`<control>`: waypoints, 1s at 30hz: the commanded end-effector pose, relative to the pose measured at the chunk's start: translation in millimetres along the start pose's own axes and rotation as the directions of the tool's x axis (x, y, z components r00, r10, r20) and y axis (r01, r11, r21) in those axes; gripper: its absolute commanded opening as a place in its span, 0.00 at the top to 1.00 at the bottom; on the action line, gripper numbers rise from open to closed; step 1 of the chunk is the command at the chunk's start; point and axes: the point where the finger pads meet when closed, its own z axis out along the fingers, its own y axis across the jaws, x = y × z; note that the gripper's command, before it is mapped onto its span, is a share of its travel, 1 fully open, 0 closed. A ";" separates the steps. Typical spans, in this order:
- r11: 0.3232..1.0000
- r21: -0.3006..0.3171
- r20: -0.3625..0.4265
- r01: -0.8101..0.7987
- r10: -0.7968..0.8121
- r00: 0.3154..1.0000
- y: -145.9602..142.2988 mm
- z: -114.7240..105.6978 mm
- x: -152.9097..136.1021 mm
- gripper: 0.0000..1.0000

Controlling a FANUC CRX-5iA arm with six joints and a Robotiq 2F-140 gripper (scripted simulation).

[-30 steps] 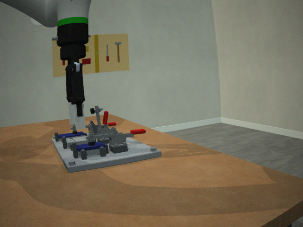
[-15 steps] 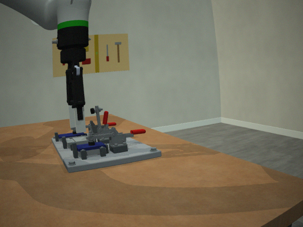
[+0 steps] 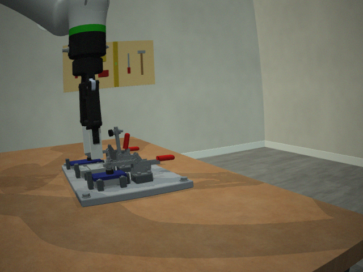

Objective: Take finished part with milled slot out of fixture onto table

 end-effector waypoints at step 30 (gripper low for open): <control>1.000 0.000 0.000 0.000 0.000 1.000 0.0 6.7 0.2 0.42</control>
